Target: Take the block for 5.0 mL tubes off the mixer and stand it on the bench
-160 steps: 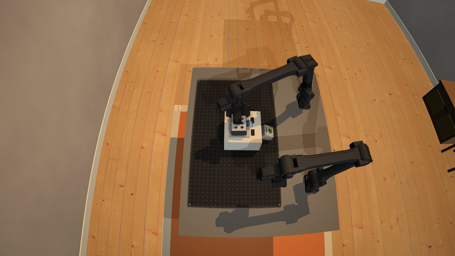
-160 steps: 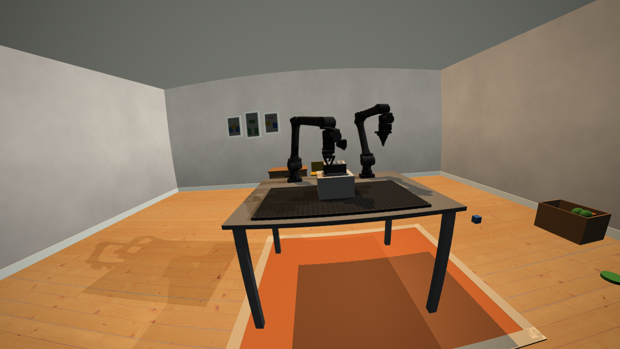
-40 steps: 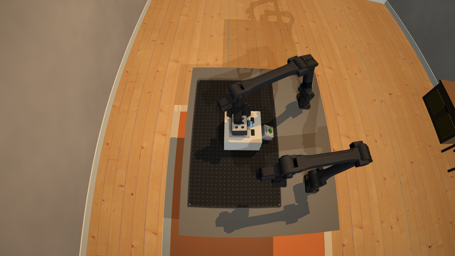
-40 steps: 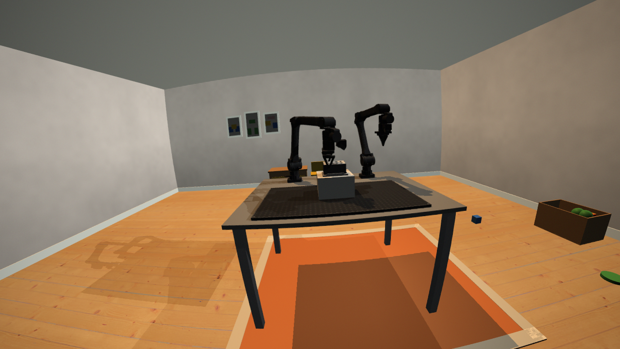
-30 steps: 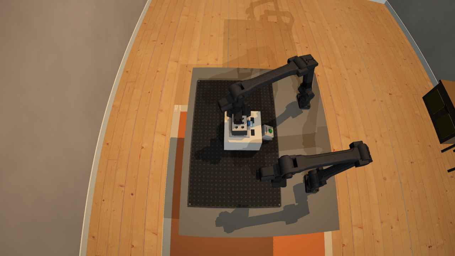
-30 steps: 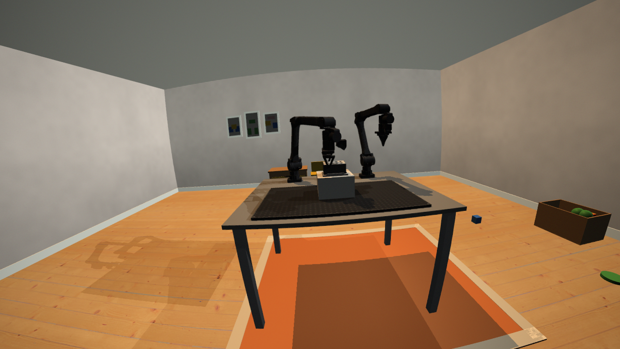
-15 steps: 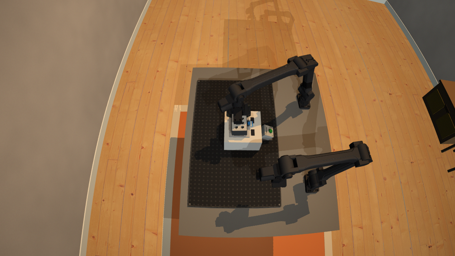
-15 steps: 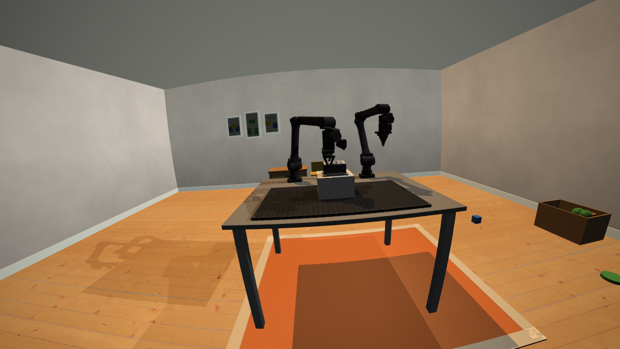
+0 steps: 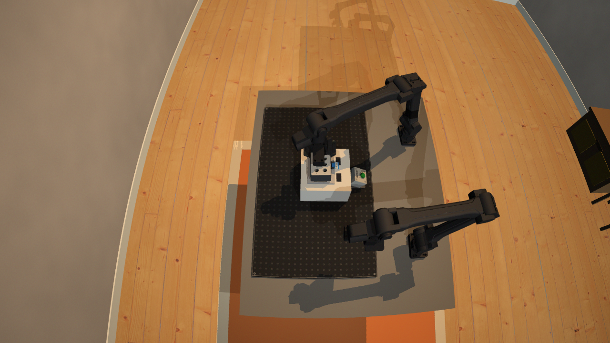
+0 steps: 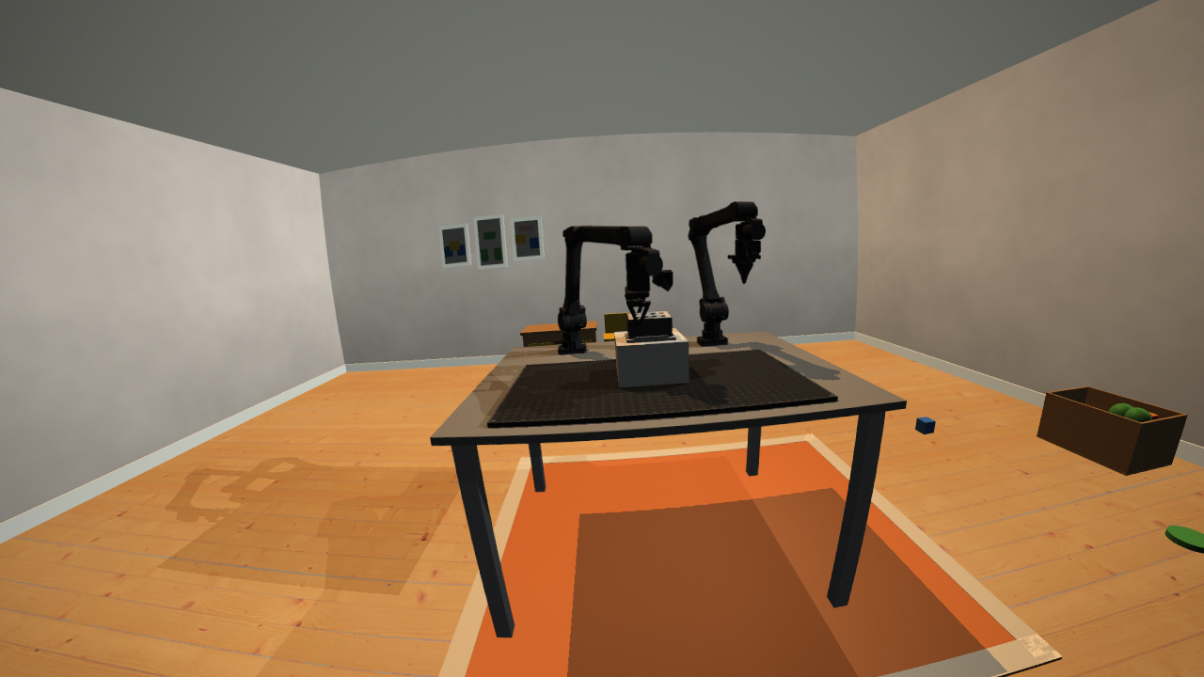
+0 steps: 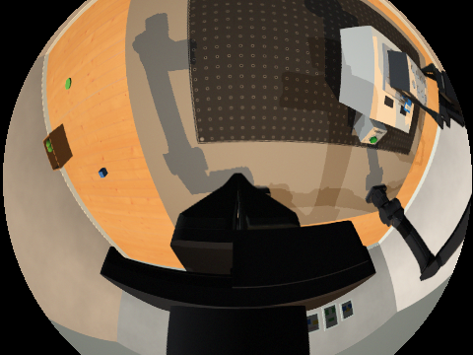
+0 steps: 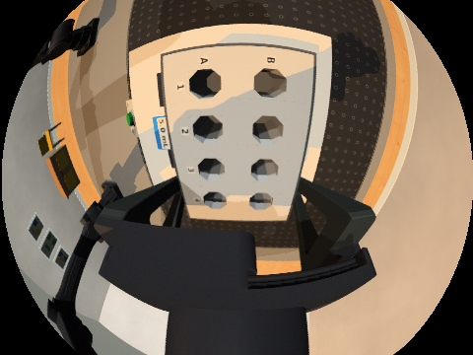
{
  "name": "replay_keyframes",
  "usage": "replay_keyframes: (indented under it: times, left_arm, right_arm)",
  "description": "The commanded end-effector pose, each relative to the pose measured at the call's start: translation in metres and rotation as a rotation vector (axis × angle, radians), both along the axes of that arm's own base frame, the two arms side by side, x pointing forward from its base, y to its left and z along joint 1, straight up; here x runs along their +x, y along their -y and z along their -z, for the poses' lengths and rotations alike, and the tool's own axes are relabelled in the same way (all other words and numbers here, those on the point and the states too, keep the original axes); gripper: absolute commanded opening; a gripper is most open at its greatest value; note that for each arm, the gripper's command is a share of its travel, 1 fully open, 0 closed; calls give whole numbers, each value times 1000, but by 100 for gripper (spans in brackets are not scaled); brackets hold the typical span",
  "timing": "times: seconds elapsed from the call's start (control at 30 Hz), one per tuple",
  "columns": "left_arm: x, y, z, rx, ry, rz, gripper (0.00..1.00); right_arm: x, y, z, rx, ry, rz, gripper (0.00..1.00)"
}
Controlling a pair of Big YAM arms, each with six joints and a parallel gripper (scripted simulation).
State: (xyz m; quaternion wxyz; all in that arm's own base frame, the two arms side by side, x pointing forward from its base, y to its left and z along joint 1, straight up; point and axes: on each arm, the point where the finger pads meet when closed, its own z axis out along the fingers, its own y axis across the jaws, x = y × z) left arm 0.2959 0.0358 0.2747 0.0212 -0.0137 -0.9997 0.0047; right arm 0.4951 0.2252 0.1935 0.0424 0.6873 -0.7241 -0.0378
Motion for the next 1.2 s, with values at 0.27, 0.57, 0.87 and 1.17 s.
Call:
replay_keyframes:
  times: [0.27, 0.57, 0.87, 1.17]
  left_arm:
    - [-2, 2, -11, 5, 44, 15, 0]
    - [1, 2, -7, 3, 28, 15, 0]
    - [5, 2, 1, -1, 2, 15, 0]
    - [6, 2, 3, -2, -4, 15, 0]
  right_arm:
    - [1, -1, -14, 17, 9, -21, 0]
    - [-5, 2, -5, 7, -11, -17, 0]
    - [2, 1, -9, 2, 17, 4, 0]
    - [3, 0, -9, 5, 22, 7, 0]
